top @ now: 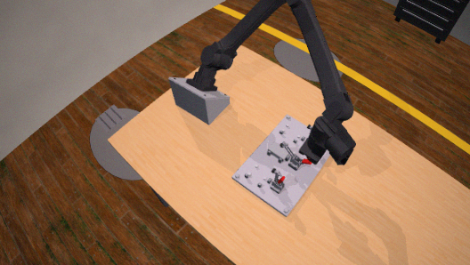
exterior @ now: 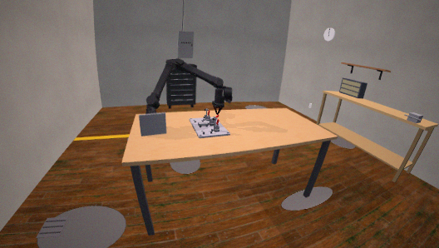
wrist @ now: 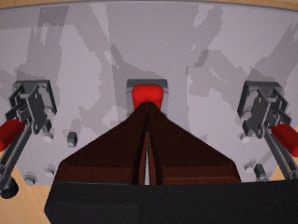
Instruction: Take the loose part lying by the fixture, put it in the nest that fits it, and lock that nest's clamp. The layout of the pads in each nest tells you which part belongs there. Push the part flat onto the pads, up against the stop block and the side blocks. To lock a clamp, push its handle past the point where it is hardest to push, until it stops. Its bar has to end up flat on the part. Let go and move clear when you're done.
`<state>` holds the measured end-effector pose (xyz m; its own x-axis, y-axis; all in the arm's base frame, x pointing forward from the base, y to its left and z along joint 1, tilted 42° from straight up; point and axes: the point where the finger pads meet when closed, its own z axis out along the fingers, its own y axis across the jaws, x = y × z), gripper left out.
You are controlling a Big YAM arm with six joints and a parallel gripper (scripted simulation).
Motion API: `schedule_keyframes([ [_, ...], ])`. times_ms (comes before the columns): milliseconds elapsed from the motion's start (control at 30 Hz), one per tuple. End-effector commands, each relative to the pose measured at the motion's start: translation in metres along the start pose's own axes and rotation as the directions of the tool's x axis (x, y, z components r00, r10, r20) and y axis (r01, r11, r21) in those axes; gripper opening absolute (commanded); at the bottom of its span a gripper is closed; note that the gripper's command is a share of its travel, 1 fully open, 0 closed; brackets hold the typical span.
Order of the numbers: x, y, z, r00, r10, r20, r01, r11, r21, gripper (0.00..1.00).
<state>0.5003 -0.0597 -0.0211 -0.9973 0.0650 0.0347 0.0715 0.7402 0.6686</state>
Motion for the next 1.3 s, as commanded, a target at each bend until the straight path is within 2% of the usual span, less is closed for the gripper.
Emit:
schedule_keyframes([
  [0,-0.0013,0.0017,0.0014,1.0,-0.001,0.008,0.001,1.0,-0.001,0.0],
  [1267,-0.0011,0.0054,0.0015,1.0,-0.009,0.012,0.009,1.0,0.002,0.0],
])
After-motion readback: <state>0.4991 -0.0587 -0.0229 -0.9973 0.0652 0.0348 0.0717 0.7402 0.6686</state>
